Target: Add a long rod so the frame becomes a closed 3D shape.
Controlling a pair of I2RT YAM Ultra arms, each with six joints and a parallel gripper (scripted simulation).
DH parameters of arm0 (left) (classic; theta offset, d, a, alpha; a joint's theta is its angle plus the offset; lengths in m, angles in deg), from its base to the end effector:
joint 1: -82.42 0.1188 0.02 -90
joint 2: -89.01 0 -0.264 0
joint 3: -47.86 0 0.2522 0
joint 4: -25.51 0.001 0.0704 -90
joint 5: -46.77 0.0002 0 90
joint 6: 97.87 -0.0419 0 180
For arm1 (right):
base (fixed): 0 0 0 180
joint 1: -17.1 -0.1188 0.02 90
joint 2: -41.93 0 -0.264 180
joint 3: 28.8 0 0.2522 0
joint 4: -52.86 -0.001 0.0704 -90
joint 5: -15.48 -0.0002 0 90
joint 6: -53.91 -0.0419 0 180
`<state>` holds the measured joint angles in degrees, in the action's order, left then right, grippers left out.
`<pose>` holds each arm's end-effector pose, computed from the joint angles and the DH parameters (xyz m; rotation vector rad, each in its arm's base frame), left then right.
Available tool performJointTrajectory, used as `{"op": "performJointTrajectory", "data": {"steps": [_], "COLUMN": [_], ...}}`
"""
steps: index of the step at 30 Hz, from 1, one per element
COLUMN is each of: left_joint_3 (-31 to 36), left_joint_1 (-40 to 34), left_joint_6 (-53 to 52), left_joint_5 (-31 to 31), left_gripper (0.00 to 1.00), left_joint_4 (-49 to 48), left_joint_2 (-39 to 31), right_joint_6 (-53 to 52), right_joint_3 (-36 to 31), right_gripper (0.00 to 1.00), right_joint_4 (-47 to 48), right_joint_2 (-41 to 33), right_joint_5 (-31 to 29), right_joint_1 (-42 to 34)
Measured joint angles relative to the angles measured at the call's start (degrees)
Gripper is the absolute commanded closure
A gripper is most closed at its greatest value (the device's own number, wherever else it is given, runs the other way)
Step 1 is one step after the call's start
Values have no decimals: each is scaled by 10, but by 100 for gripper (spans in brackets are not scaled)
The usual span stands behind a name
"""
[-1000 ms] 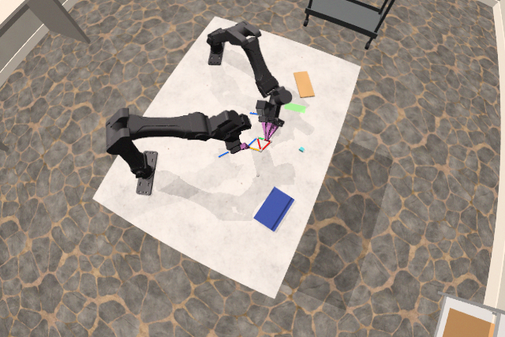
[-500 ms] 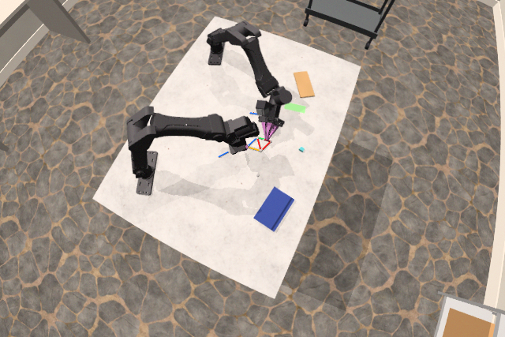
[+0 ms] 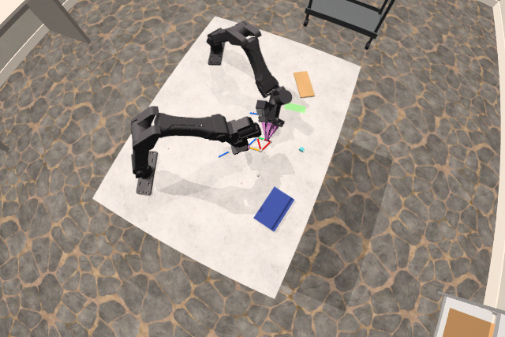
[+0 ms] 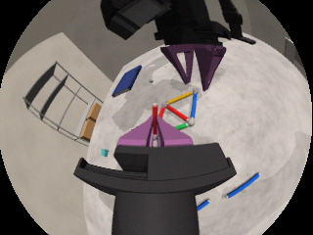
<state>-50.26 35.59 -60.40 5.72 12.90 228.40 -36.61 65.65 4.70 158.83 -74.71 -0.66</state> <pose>0.3169 -0.3825 0.0771 1.7887 0.8422 -0.8115 0.3898 0.1258 0.1519 -0.4198 2.7745 0.0716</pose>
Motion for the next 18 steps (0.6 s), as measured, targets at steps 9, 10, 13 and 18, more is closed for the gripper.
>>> {"op": "performJointTrajectory", "data": {"steps": [9,10,13,18], "left_joint_3": [0,0,0,0], "left_joint_1": [0,0,0,0], "left_joint_6": [0,0,0,0], "left_joint_5": [0,0,0,0], "left_gripper": [100,100,100,100], "left_joint_4": [0,0,0,0], "left_joint_2": [0,0,0,0], "right_joint_6": [0,0,0,0], "right_joint_3": [0,0,0,0], "right_gripper": [61,61,61,70], "right_joint_4": [15,16,18,19], "right_joint_2": [17,19,19,19], "right_joint_5": [0,0,0,0], "right_joint_1": [0,0,0,0]}}
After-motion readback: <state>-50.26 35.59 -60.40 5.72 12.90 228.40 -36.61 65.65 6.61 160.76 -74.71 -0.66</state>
